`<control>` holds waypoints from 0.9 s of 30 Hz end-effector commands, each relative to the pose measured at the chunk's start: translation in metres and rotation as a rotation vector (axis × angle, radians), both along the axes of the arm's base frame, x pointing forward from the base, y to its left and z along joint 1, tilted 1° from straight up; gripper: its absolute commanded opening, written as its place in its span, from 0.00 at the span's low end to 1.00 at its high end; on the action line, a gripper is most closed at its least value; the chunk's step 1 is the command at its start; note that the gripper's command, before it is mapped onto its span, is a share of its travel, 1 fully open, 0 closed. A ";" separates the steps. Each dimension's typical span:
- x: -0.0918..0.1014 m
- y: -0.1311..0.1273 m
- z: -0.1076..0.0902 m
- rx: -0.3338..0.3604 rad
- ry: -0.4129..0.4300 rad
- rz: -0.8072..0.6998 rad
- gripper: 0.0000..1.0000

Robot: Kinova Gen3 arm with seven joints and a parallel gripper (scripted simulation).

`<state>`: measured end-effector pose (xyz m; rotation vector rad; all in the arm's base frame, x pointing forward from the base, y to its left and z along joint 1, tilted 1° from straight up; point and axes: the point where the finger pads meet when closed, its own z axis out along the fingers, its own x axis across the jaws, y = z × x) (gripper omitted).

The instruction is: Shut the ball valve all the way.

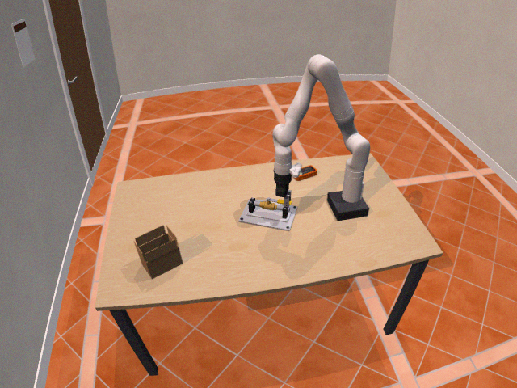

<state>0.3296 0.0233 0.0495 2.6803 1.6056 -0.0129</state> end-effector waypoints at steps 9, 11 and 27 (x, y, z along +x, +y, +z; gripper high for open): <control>0.000 0.003 -0.001 0.005 -0.001 -0.003 0.00; 0.000 0.003 -0.001 0.005 -0.001 -0.003 0.00; 0.001 0.005 -0.001 0.005 -0.001 -0.025 0.00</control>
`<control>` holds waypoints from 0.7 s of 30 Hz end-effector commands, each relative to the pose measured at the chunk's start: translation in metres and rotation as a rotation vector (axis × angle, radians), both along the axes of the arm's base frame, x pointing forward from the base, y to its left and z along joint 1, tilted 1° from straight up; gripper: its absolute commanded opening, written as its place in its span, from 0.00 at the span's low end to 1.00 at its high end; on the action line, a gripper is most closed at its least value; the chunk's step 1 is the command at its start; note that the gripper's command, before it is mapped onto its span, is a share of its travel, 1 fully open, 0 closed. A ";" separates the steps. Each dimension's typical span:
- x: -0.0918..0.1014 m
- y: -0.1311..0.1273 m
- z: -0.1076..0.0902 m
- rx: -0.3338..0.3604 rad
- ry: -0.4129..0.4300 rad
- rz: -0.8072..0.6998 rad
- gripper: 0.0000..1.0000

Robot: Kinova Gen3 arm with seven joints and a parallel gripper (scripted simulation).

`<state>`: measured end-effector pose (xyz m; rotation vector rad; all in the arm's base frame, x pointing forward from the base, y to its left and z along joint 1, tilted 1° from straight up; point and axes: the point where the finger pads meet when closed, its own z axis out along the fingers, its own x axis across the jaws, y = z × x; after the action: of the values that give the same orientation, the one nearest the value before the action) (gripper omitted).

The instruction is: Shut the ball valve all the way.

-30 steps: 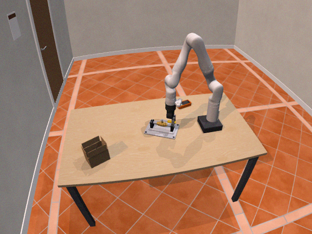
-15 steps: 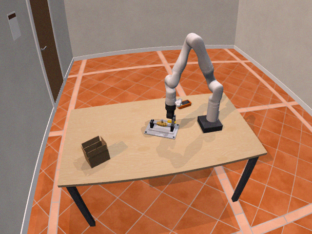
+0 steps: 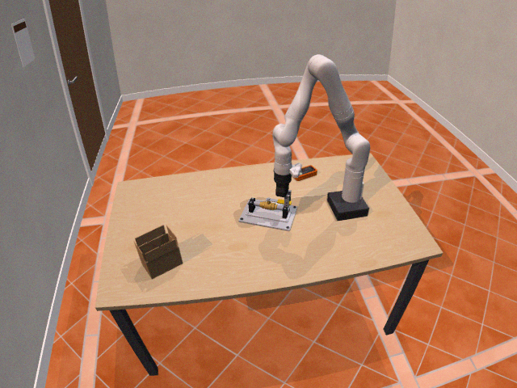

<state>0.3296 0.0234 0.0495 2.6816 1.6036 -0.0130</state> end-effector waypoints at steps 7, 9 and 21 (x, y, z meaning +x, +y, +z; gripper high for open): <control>0.004 0.006 -0.001 0.004 -0.002 -0.065 0.00; 0.004 0.007 -0.001 0.004 -0.003 -0.069 0.00; 0.008 0.013 -0.001 0.004 -0.002 -0.162 0.00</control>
<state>0.3334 0.0297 0.0493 2.7634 1.4531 -0.0163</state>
